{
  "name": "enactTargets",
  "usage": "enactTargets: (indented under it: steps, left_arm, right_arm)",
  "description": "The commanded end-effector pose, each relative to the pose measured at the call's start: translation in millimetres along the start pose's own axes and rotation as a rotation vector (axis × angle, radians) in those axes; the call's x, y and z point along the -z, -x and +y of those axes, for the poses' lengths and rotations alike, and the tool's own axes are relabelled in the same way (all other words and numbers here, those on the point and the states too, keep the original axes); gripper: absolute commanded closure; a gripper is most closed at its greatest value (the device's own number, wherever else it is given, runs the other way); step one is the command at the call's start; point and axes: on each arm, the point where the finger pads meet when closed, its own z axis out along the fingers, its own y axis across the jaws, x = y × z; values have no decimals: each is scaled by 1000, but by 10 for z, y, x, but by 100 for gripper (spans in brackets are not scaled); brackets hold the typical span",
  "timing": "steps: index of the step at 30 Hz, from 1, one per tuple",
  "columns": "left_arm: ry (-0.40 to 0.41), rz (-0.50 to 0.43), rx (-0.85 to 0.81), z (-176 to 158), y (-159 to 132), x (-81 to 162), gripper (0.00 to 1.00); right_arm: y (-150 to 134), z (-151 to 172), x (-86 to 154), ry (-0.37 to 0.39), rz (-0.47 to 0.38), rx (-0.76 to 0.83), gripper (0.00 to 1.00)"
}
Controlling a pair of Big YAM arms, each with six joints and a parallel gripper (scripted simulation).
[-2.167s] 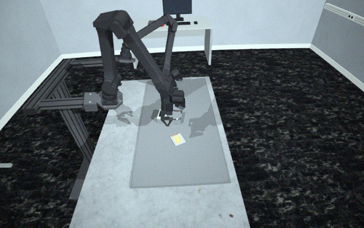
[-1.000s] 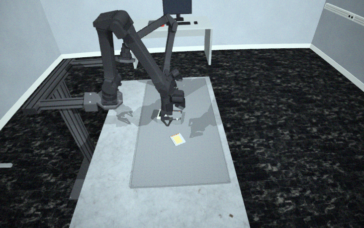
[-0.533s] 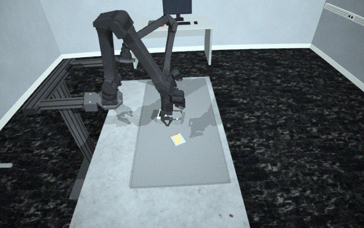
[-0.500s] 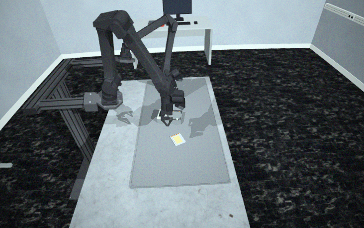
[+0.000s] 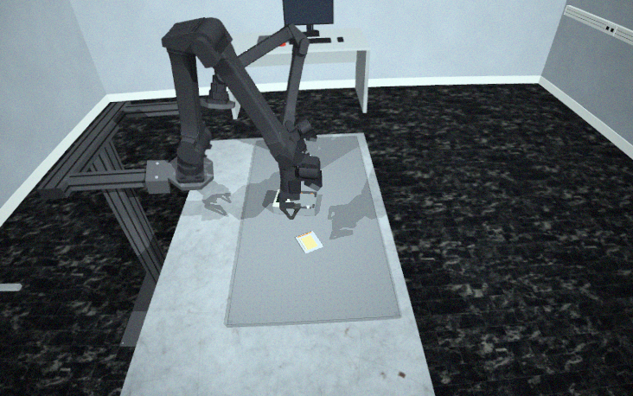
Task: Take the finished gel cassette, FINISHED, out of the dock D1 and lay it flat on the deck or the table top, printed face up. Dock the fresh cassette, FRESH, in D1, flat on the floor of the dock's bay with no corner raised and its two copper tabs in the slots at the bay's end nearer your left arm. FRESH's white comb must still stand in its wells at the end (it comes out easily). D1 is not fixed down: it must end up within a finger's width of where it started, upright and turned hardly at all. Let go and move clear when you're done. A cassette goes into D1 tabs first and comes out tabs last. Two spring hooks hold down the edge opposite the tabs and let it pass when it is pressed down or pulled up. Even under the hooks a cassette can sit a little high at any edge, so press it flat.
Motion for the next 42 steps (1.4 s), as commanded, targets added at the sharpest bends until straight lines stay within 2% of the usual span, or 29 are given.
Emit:
enactTargets:
  steps: [1,42]
  left_arm:
    - [2,-11,1,6,63,76,2]
    - [6,-31,4,22,173,157,2]
  right_arm:
    - [107,-27,52,-1,-18,7,0]
    - [107,-27,52,-1,-18,7,0]
